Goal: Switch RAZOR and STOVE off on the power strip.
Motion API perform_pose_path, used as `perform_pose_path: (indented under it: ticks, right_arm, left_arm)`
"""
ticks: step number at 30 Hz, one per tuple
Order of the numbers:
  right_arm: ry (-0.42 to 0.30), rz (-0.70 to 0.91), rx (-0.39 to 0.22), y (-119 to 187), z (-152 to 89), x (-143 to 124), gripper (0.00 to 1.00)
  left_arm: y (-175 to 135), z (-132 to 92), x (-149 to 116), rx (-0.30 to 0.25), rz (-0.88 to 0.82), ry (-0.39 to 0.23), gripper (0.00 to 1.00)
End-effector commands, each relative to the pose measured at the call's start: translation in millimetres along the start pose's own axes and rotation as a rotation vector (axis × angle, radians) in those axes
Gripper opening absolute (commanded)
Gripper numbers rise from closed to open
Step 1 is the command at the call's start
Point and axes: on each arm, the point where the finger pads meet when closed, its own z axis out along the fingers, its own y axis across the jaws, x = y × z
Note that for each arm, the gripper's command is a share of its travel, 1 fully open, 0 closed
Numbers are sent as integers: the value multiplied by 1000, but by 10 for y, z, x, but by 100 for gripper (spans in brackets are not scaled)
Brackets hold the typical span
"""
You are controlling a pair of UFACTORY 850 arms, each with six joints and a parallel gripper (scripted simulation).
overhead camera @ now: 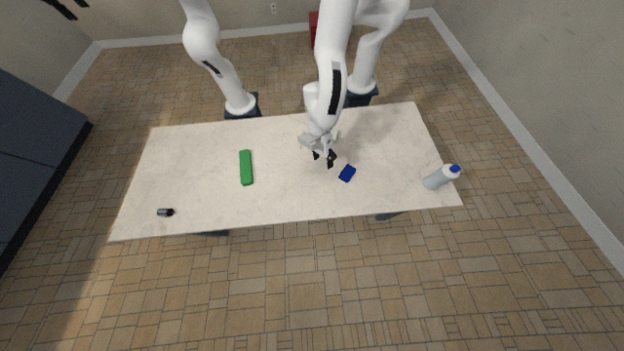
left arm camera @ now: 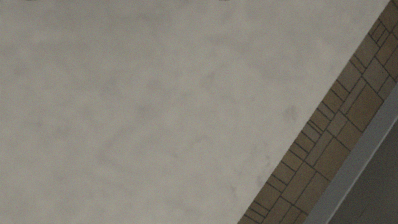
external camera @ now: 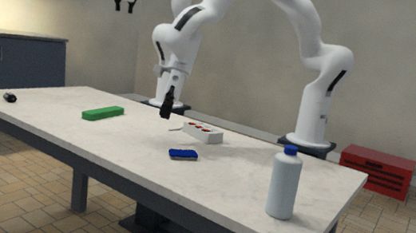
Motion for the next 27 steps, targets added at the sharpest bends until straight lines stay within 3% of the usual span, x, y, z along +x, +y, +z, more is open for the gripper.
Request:
perform_pose_path:
  ticks: [1, 11, 27]
  right_arm:
    - [2, 0, 0, 1, -8, 4, 100]
    - [2, 0, 0, 1, -8, 4, 100]
    - [2, 0, 0, 1, -8, 4, 100]
  left_arm:
    - [-6, -9, 8, 1, 3, 2, 100]
    - [14, -30, -46, -9, 93, -9, 100]
    - [142, -148, -335, -78, 580, -43, 100]
